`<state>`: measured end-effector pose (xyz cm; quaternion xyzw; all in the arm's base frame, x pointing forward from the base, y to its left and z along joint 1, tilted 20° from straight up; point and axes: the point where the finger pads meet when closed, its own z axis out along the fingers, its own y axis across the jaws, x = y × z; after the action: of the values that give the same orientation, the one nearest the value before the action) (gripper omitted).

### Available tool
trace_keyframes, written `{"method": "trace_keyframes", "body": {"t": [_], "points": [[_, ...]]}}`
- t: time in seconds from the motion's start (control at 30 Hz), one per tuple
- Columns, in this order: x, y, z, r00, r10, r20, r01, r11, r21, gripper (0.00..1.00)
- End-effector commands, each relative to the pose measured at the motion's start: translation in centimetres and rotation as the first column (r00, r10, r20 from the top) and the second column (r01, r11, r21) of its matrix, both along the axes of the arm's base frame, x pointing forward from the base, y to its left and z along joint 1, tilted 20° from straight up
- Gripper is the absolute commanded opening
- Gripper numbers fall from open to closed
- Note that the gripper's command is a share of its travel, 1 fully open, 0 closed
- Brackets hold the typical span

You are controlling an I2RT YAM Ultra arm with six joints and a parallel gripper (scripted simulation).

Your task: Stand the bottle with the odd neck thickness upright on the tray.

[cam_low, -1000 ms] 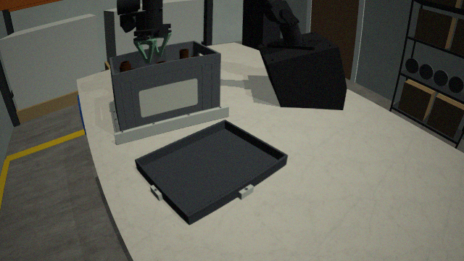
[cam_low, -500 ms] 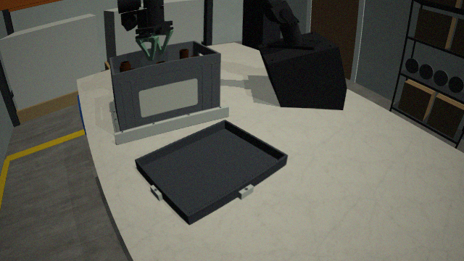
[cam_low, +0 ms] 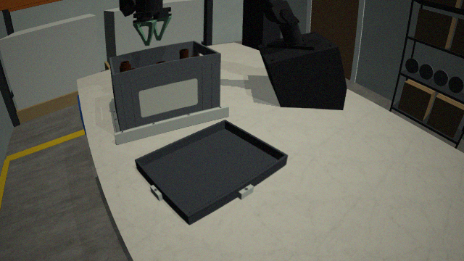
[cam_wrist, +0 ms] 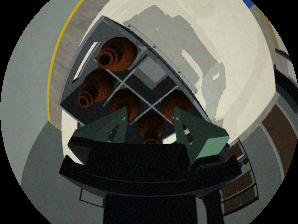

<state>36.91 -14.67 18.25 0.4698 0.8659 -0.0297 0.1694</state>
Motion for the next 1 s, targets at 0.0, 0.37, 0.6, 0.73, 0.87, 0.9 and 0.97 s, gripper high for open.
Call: {"method": "trace_keyframes", "body": {"t": [0.0,0.37,0.6,0.73,0.87,0.9,0.97], "points": [[-0.2,0.4,3.0,0.999,0.001,0.044,0.000,1.000,-0.025,0.61],[-0.6,0.6,4.0,0.999,0.002,0.043,-0.001,1.000,-0.025,0.61],[-0.6,0.6,4.0,0.999,0.002,0.043,-0.001,1.000,-0.026,0.61],[-0.6,0.6,4.0,0.999,0.002,0.043,-0.001,1.000,-0.026,0.61],[-0.1,0.4,4.3,0.998,0.003,0.066,-0.001,0.999,-0.033,0.00],[-0.1,0.4,4.3,0.998,0.003,0.066,-0.001,0.999,-0.033,0.00],[-0.1,0.4,4.3,0.998,0.003,0.066,-0.001,0.999,-0.033,0.00]]}}
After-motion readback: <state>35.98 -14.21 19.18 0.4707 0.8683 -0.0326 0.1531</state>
